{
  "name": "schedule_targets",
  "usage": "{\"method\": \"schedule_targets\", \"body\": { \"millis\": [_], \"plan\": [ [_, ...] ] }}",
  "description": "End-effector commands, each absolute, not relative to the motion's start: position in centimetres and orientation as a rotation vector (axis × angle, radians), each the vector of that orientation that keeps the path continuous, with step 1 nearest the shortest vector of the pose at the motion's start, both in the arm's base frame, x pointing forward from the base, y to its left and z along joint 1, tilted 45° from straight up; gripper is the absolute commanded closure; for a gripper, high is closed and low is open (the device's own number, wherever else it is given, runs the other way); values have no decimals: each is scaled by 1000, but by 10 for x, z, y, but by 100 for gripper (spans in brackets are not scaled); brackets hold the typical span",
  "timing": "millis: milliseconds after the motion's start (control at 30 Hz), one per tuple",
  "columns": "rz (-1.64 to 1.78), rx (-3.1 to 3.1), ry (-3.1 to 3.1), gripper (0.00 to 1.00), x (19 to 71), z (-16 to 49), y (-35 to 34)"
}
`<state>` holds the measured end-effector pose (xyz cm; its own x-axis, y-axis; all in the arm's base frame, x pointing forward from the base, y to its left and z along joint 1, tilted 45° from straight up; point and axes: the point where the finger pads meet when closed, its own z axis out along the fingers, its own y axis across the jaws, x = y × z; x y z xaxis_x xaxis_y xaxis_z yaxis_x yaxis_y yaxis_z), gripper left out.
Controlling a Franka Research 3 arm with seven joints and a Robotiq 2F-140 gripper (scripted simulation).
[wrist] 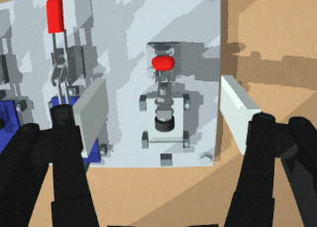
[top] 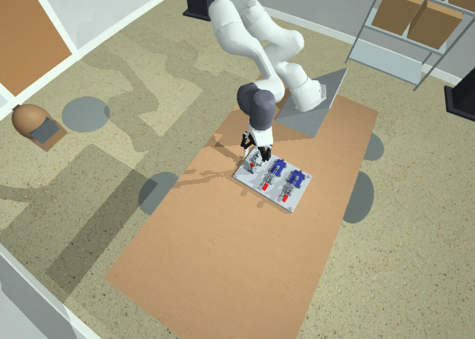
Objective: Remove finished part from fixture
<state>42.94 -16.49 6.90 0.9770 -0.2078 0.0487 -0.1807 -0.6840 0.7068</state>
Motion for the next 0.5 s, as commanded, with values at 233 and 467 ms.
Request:
{"method": "schedule_targets", "body": {
  "millis": [233,467],
  "plan": [
    [-46,2339,-272,42,425,67,-166],
    [-46,2339,-272,42,417,67,-164]
  ]
}}
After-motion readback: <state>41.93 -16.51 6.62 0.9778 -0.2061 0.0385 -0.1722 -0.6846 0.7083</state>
